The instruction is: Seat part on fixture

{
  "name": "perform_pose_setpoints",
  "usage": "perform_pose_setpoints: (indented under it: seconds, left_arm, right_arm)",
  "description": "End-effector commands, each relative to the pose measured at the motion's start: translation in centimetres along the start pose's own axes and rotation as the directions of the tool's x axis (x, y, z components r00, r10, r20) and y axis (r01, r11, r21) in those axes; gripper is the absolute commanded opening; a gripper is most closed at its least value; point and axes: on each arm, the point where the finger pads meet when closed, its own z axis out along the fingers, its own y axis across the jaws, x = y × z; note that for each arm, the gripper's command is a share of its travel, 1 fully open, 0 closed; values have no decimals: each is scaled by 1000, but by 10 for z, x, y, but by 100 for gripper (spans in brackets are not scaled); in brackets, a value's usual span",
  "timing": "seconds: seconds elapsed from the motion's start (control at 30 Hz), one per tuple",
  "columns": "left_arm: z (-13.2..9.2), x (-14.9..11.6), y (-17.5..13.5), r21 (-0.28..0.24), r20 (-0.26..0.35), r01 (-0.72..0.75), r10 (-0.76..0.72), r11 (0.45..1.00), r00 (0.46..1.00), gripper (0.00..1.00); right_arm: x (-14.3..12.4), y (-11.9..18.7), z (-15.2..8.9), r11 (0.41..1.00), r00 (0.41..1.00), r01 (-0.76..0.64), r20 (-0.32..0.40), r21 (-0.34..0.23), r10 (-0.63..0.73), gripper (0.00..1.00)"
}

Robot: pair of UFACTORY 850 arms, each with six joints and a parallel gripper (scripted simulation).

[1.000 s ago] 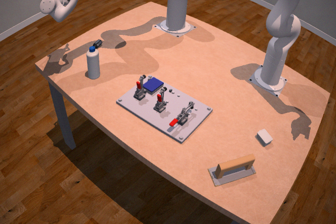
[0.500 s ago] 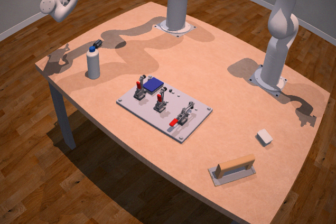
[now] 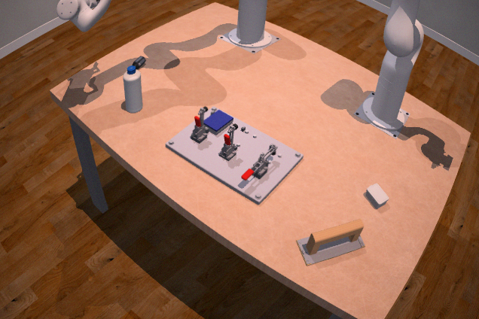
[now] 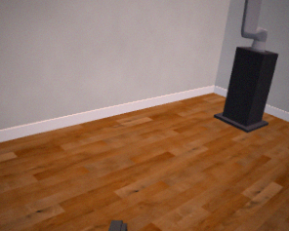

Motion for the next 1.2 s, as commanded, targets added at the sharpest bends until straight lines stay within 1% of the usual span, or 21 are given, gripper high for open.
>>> perform_pose_setpoints:
  seconds: [0.0, 0.37, 0.77, 0.83, 0.9, 1.0, 1.03, 1.07, 1.1, 1.13, 1.17]
  left_arm:
    - [-5, -1, -15, 12, -12, -11, 11, 1000, 1000, 100]
    - [-7, -2, -25, 22, -18, -18, 19, 1000, 1000, 100]
    - [-7, -2, -26, 24, -19, -19, 20, 1000, 1000, 100]
    - [-7, -2, -26, 24, -19, -19, 20, 1000, 1000, 100]
    - [-7, -2, -26, 24, -19, -19, 20, 1000, 1000, 100]
    - [-7, -2, -26, 24, -19, -19, 20, 1000, 1000, 100]
    - [-7, -2, -26, 24, -19, -19, 20, 1000, 1000, 100]
    - [-7, -2, -26, 24, -19, -19, 20, 1000, 1000, 100]
    - [-7, -2, -26, 24, -19, -19, 20, 1000, 1000, 100]
    - [-7, -2, -26, 24, -19, -19, 20, 1000, 1000, 100]
    - [-7, -2, -26, 24, -19, -19, 20, 1000, 1000, 100]
  right_arm:
    - [1, 0, -1, 1000, 1000, -2, 1, 1, 2, 100]
    - [1, 0, -1, 1000, 1000, -2, 1, 1, 2, 100]
    - [-1, 2, -3, 1000, 1000, -7, 8, -1, 7, 100]
    - [-7, 11, -9, 1000, 999, -21, 31, -7, 21, 100]
    - [-18, 27, -21, 999, 996, -48, 73, -22, 49, 100]
    - [-46, 68, -50, 991, 977, -111, 175, -71, 122, 100]
    - [-47, 70, -51, 991, 977, -111, 175, -71, 122, 100]
    - [-57, 82, -60, 986, 963, -139, 222, -90, 156, 100]
    - [-60, 89, -65, 986, 963, -139, 222, -90, 156, 100]
    - [-60, 89, -65, 986, 963, -139, 222, -90, 156, 100]
    - [-74, 108, -78, 979, 943, -168, 271, -116, 194, 100]
